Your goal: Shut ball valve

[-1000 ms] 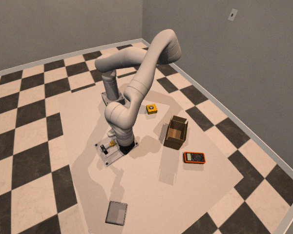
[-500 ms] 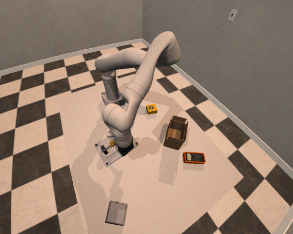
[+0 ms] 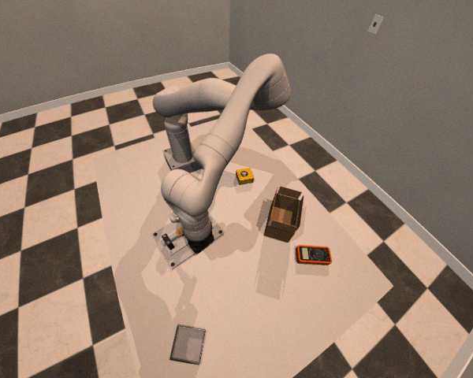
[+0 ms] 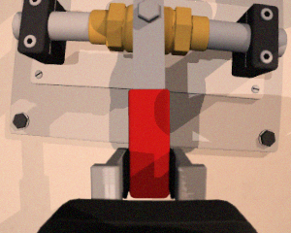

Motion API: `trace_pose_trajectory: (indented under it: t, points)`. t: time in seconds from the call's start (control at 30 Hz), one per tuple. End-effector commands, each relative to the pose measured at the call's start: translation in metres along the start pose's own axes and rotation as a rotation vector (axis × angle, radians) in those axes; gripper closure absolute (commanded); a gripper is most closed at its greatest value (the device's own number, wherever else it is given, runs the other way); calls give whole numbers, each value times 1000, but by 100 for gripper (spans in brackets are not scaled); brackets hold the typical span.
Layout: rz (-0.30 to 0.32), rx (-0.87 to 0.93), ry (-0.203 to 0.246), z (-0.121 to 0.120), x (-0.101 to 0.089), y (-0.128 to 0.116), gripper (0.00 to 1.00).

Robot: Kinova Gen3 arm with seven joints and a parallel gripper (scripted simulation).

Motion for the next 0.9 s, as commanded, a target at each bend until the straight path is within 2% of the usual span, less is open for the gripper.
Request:
trace_pose_trajectory:
  t: [0.0, 0.43, 0.87]
  points:
    - [-1, 23, 2, -3, -1, 1, 100]
    - [-1, 99, 2, -9, -1, 2, 100]
    - [-1, 100, 2, -9, -1, 2, 100]
Point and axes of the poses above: the point where the finger pads meet when closed, its own x axis out along the fingers, its own z axis across the jaws, y = z × x, the point moved 8 cm from there along -x, back along the fingers, and after that the axes turned 11 degrees about -x, right-handed, at the moved point
